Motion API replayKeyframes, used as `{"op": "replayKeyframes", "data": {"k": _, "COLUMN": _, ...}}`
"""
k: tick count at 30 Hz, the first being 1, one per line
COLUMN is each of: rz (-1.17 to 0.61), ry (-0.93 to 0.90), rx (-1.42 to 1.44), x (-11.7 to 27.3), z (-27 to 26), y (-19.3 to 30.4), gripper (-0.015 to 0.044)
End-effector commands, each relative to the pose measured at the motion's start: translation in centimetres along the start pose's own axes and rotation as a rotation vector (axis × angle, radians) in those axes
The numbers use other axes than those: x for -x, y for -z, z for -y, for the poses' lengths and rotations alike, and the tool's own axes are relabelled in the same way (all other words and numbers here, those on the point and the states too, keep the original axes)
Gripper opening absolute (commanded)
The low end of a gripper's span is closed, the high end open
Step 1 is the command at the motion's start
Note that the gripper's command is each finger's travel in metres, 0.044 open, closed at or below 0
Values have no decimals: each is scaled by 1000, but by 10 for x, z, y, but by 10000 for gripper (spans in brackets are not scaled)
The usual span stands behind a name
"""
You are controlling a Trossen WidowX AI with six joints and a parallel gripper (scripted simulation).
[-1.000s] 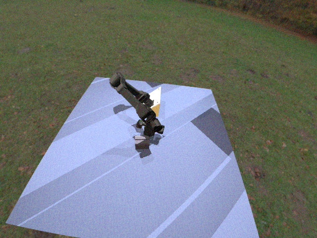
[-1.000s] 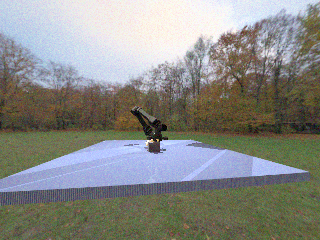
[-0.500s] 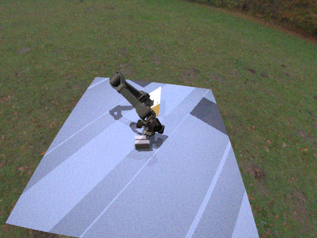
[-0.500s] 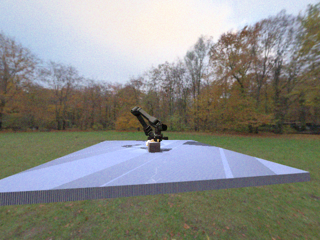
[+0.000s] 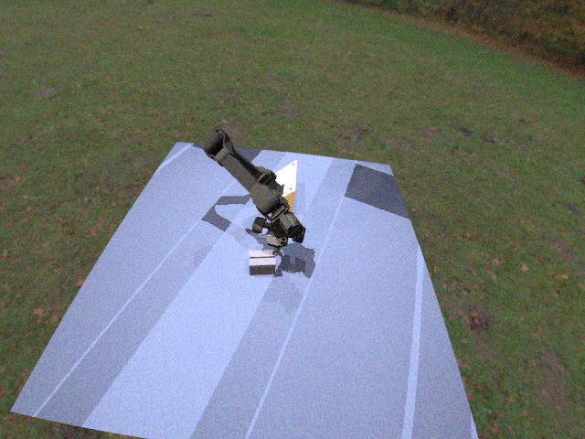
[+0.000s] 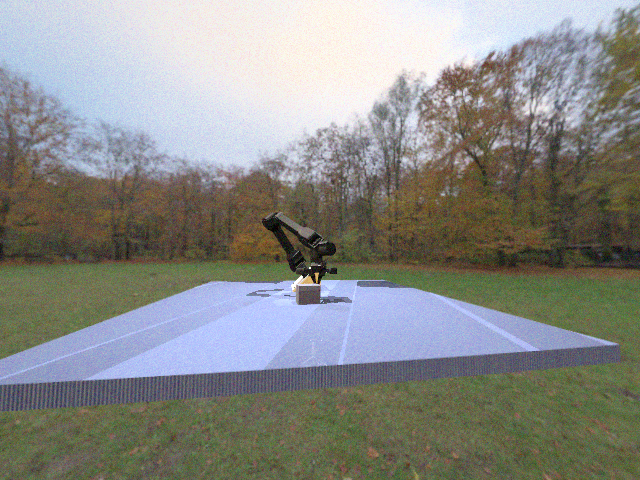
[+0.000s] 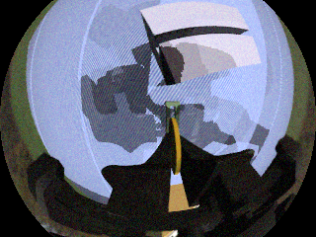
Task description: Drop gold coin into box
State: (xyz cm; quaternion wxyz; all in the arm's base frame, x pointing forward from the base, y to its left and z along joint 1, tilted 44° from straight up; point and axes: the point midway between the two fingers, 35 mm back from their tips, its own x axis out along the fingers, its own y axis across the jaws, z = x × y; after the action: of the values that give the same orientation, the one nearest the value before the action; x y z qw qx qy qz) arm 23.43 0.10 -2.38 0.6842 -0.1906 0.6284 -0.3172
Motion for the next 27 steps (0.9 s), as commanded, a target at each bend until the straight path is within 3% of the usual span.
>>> {"op": "replayKeyframes", "data": {"k": 1, "rz": 4, "ry": -9, "rx": -13, "x": 13, "z": -2, "y": -3, "gripper": 0}}
{"op": "replayKeyframes", "data": {"k": 27, "rz": -14, "ry": 17, "rx": -51, "x": 66, "z": 3, "y": 4, "gripper": 0}}
